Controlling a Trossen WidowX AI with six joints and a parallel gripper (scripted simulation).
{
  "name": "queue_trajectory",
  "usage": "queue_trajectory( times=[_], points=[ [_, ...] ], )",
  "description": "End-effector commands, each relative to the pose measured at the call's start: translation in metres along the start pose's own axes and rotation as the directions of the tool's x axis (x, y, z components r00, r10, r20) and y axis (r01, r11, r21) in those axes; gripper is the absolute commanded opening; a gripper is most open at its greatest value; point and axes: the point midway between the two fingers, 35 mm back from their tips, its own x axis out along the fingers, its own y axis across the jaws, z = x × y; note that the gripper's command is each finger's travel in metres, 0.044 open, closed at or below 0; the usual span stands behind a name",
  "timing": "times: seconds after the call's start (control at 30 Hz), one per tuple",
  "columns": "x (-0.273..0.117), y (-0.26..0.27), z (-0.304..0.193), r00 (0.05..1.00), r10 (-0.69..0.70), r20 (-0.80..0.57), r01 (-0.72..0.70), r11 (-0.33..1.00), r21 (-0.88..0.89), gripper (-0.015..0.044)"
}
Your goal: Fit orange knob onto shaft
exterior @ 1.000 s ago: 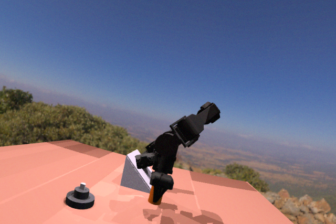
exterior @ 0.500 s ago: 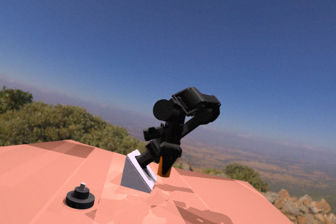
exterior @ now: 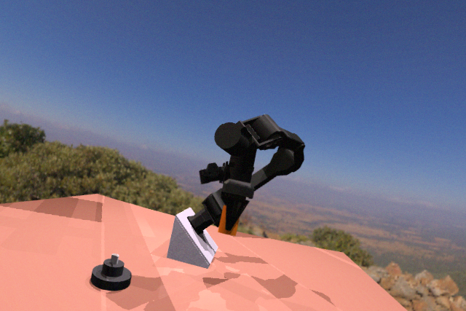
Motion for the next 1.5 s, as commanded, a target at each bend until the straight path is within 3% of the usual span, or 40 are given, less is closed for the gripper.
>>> queue_trajectory(
  times=[0.0, 0.5, 1.03, 1.47],
  points=[
    [-0.008, 0.001, 0.003, 0.996, 0.084, -0.001, -0.084, 0.996, 0.010, 0.0000],
    [-0.039, 0.005, 0.013, 0.920, 0.393, 0.004, -0.393, 0.920, 0.012, 0.0000],
    [-0.071, 0.010, 0.024, 0.728, 0.685, 0.010, -0.685, 0.728, 0.012, 0.0000],
    [-0.073, 0.009, 0.024, 0.673, 0.740, 0.010, -0.740, 0.673, 0.011, 0.0000]
  ],
)
